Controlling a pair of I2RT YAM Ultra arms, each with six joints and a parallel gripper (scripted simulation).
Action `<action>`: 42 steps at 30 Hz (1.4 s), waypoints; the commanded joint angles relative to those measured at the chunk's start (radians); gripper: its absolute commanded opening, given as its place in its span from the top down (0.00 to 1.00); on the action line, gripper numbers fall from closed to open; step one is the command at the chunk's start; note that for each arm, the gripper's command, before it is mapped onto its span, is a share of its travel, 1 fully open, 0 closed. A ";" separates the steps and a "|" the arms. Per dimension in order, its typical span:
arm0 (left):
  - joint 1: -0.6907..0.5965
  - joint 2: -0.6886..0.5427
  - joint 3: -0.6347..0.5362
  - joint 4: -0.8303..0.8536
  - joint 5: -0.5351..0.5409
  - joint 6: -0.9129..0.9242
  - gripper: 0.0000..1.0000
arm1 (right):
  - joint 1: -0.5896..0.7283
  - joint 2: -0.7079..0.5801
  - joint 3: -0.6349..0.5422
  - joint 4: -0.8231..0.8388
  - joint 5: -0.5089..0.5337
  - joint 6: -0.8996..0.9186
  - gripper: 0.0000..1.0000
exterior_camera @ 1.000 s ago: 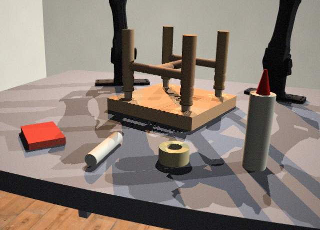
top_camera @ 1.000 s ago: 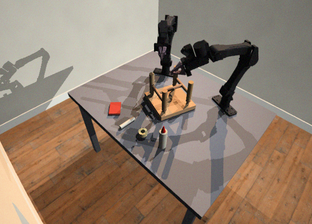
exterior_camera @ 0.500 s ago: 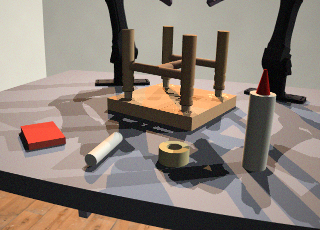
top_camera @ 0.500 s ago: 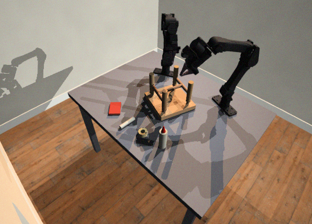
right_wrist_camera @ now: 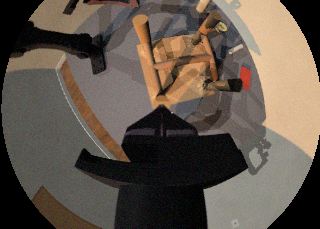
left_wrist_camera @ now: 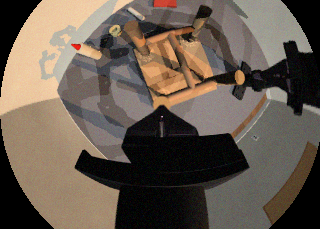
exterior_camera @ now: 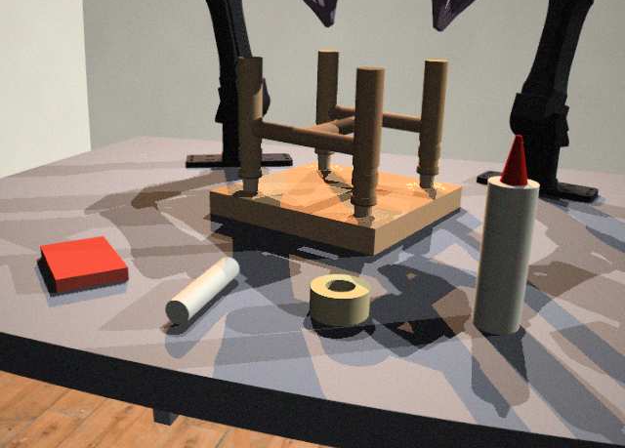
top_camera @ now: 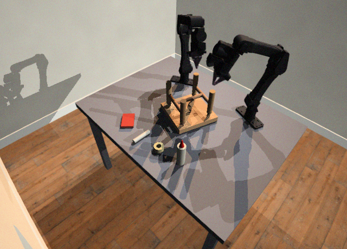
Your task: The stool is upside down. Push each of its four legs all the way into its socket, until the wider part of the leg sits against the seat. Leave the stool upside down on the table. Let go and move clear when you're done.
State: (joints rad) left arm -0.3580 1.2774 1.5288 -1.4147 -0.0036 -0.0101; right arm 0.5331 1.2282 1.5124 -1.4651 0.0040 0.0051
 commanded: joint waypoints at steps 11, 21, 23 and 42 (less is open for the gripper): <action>0.003 -0.015 0.016 0.022 0.006 0.008 1.00 | 0.006 -0.009 0.012 0.002 -0.012 -0.014 1.00; 0.004 -0.025 0.007 0.007 0.005 0.010 1.00 | -0.016 -0.026 -0.006 0.002 -0.010 -0.018 1.00; 0.005 -0.033 -0.040 0.032 0.005 0.010 1.00 | -0.016 -0.026 -0.006 0.002 -0.010 -0.018 1.00; 0.007 -0.075 -0.171 0.126 0.002 0.010 1.00 | -0.016 -0.026 -0.006 0.002 -0.010 -0.018 1.00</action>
State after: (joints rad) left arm -0.3561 1.2358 1.3766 -1.3357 -0.0017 -0.0048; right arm 0.5316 1.2163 1.5066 -1.4620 -0.0021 -0.0040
